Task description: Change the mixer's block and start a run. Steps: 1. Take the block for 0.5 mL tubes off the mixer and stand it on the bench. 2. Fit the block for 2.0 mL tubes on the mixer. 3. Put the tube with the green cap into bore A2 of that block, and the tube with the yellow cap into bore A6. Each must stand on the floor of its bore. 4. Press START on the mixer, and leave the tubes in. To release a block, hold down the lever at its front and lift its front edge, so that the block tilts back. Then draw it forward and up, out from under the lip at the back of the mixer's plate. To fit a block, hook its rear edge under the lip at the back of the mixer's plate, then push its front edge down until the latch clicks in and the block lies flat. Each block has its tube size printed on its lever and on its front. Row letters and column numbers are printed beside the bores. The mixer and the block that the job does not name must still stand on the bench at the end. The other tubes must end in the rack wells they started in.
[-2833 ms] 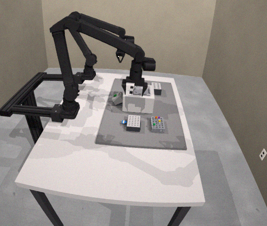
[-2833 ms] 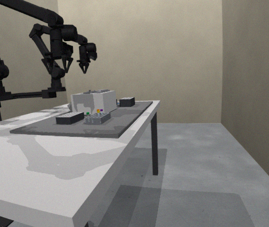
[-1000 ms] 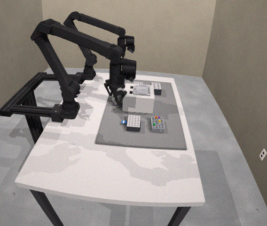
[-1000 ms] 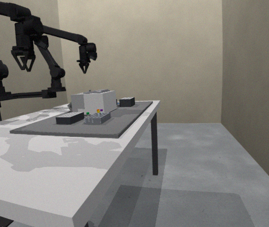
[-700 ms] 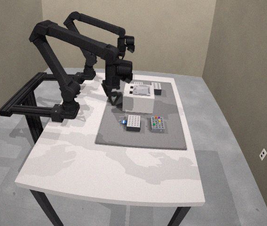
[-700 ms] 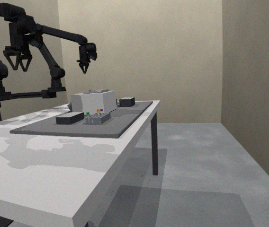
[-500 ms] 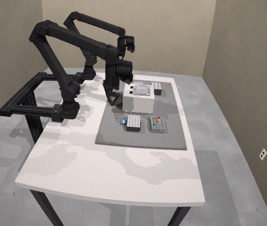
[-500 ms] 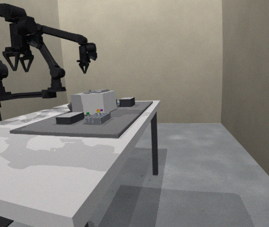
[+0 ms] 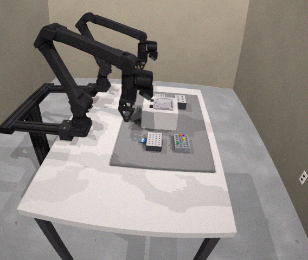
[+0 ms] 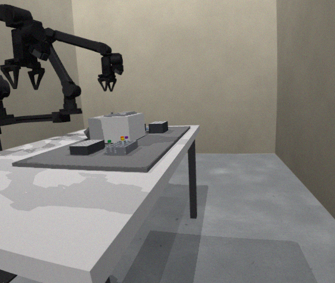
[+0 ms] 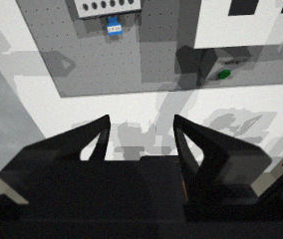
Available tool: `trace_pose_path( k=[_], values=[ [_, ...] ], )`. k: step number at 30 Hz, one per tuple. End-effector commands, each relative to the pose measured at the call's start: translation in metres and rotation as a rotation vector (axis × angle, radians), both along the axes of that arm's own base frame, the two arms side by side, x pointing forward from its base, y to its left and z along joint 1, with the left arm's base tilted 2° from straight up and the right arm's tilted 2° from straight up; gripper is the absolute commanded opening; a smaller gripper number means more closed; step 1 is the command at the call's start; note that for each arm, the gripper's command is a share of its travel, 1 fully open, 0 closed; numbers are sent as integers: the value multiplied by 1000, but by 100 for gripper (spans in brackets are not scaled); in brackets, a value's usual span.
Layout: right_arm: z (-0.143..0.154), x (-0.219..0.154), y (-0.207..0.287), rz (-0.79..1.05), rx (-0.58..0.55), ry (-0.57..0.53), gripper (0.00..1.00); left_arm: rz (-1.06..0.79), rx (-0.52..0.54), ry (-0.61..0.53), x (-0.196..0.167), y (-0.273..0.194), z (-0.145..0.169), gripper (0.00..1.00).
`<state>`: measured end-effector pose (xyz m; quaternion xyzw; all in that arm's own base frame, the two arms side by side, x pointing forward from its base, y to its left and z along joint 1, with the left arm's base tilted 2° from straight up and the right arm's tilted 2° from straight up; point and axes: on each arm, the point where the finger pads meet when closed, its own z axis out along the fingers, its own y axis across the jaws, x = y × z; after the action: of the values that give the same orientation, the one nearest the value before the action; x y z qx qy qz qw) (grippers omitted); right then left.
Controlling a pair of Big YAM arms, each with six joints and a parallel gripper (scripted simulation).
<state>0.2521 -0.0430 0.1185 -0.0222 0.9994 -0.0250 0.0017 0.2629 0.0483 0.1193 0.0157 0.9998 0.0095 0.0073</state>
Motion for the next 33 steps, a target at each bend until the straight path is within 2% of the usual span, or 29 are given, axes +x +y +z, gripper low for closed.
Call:
trace_pose_path(
  k=[1, 9, 18, 27, 33],
  values=[
    [12, 22, -1, -118, -2, -51, 100, -100, 15, -76, 53, 22, 25, 100],
    [21, 24, 1, -111, -5, -81, 100, -229, 13, -59, 67, 33, 24, 100],
    [16, 16, -5, -100, -7, -69, 100, -417, 24, -60, 115, 62, 25, 100],
    [5, 7, 3, -56, -5, -39, 100, -579, 30, -44, 98, 50, 24, 100],
    [3, 5, 3, -39, -5, -33, 100, -677, 33, -40, 133, 82, 24, 100]
  ],
)
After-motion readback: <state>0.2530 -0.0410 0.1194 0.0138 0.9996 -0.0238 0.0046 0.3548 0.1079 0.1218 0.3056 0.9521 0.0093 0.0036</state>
